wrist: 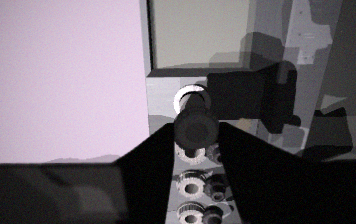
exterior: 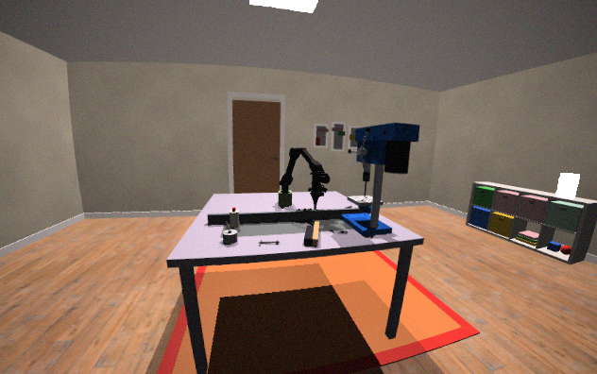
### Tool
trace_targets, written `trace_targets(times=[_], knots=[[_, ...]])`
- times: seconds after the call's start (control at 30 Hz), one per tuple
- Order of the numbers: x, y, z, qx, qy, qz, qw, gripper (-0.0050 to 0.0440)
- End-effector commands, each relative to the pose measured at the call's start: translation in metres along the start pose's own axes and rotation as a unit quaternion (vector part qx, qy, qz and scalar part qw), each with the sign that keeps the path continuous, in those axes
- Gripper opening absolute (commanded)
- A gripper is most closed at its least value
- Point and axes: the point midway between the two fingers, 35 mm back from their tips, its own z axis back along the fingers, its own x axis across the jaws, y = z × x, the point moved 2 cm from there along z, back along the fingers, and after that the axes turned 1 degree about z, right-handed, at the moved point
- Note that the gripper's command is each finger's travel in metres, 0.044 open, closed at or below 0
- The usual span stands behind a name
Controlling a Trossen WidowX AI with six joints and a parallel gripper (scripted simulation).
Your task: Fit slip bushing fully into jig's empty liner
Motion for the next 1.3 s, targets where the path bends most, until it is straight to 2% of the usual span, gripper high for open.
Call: trace_targets(times=[0.0,0.47,0.67,1.27], knots=[[-0.003,-0.001,0.008,-0.006,0.012,0.0,1.0,-0.005],[-0.001,0.0,-0.005,-0.002,0.001,0.001,1.0,-0.005],[0.0,0.0,0.001,-0.004,0.007,0.0,1.0,-0.005],[0.0,0.001,-0.008,-0.002,0.001,0.001,1.0,-0.005]])
